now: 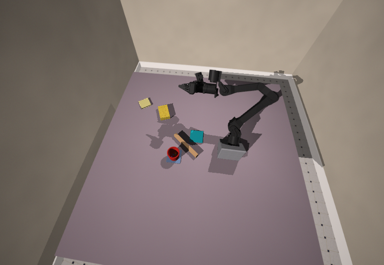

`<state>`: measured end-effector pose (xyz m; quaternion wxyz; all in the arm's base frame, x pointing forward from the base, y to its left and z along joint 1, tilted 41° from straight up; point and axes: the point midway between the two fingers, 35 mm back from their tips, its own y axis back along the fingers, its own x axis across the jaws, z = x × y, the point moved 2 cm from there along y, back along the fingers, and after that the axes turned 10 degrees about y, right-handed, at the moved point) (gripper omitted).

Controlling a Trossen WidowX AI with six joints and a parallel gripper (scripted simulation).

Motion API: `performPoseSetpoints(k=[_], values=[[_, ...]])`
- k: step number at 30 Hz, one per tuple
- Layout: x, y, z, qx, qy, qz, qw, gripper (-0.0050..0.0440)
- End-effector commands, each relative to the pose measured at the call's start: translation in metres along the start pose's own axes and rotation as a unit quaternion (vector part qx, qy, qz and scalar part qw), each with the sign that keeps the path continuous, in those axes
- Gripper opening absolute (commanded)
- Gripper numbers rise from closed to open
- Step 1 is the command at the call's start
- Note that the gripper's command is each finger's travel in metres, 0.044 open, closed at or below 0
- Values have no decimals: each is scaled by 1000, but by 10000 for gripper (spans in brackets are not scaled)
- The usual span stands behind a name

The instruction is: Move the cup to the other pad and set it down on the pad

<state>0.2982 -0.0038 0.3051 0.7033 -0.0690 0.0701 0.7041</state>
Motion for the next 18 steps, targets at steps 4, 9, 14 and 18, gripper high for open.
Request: performPoseSetpoints(k=[4,9,14,18], values=[[-1,1,6,-8,0,-1,1000,400],[-1,1,6,-8,0,-1,1000,400],[-1,1,6,-8,0,-1,1000,400],[0,0,5,-5,-3,0,1000,376]])
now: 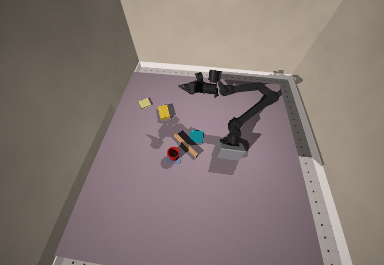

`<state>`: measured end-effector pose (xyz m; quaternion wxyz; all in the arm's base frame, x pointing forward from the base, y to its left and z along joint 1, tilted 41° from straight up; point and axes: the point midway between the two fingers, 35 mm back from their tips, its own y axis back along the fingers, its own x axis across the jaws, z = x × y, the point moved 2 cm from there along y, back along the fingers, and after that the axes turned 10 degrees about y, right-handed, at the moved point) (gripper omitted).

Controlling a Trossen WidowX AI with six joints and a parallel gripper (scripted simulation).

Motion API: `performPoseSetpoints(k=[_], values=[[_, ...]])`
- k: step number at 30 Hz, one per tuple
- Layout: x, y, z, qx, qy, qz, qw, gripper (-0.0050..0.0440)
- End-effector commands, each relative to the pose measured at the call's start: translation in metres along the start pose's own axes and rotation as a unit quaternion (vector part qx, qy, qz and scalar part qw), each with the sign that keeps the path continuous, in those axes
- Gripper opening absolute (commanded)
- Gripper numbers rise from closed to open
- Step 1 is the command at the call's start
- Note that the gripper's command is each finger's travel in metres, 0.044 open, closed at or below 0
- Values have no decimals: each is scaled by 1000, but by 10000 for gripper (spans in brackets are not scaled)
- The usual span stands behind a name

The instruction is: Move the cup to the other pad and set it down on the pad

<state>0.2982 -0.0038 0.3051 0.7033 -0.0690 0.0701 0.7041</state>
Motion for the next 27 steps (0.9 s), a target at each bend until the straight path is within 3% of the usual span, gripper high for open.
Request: performPoseSetpoints(k=[1,5,10,14,16,20,27], values=[[1,-2,3,2,-11,1,1000,352],[18,-26,-22,87,-98,13,991,256],[55,-55,-71,236,-215,-4,948,148],[81,-65,-105,325,-278,-45,903,148],[81,-65,-105,325,-278,-45,903,148],[111,-69,-145,413,-325,-119,842,148],[148,-59,-198,485,-350,-257,759,148]])
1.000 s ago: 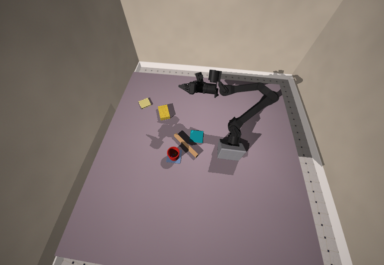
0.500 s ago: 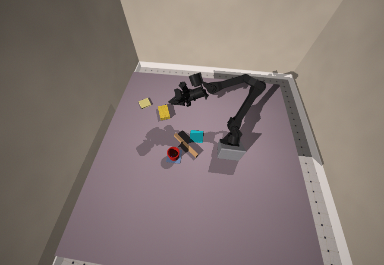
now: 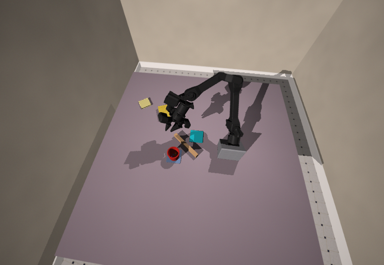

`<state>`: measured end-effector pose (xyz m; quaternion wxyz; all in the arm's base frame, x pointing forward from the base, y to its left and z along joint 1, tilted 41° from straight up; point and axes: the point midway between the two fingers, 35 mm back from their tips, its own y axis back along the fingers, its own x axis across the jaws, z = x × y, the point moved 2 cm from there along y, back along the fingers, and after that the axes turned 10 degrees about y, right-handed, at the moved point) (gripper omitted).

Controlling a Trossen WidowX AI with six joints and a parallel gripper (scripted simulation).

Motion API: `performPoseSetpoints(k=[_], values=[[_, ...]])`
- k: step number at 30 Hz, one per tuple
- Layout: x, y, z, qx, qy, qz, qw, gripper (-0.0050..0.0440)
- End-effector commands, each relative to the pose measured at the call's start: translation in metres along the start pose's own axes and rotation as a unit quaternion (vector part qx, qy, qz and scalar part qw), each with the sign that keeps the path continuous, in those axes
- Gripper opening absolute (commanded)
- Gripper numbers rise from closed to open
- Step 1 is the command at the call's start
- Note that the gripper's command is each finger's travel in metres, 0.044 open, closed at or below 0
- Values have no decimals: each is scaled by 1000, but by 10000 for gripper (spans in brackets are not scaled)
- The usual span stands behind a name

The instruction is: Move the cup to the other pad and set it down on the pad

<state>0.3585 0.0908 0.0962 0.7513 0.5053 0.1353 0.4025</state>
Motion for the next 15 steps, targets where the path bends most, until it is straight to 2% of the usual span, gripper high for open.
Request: performPoseSetpoints(k=[1,4,6,7,10,15], values=[[4,-15,-22,6,-53,-69,996,148],[1,-29,-43,0,-87,-129,988,148],[1,-29,-43,0,-87,-129,988,148],[0,-34,-50,-6,-106,-149,983,148],[-6,-48,-75,-37,-130,-218,967,148],[-15,-62,-102,-99,-169,-281,940,148]])
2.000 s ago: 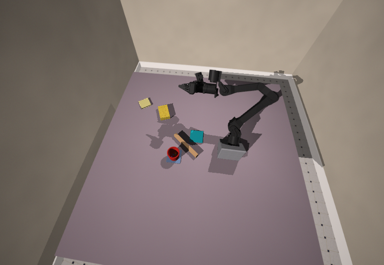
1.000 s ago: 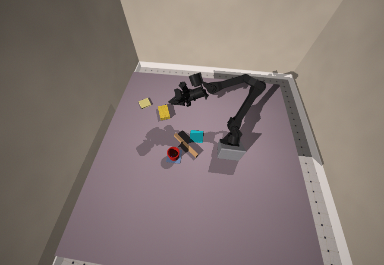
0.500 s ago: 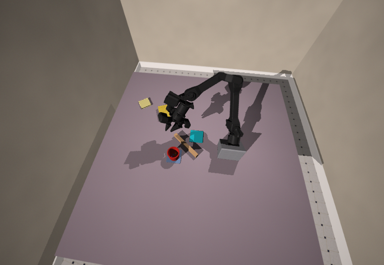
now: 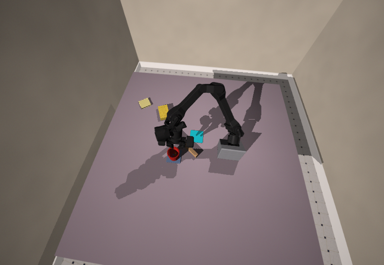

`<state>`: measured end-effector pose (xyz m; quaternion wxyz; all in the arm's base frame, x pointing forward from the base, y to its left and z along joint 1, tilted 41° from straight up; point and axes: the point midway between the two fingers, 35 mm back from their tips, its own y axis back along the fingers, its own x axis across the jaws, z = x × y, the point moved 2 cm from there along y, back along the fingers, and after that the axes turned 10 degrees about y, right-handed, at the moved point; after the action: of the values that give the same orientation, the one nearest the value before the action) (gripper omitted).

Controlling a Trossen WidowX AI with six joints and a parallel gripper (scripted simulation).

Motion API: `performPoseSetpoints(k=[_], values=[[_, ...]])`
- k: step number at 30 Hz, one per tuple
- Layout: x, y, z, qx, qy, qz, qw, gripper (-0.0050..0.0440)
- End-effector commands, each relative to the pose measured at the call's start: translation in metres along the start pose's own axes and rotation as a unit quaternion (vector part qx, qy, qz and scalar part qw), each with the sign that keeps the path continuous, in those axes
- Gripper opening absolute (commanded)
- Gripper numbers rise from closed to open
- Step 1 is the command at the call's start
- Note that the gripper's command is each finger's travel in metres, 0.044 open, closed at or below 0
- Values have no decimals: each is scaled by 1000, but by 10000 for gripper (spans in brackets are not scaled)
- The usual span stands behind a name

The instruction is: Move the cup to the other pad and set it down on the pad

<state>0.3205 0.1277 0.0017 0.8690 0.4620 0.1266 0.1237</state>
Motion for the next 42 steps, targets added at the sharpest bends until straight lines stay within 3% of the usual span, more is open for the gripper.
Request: performPoseSetpoints(k=[1,12,42], values=[[-2,-4,-15,-47,-38,-26,998,148],[-3,-8,-18,-56,-43,-32,997,148],[-5,-50,-13,-56,-43,-32,997,148]])
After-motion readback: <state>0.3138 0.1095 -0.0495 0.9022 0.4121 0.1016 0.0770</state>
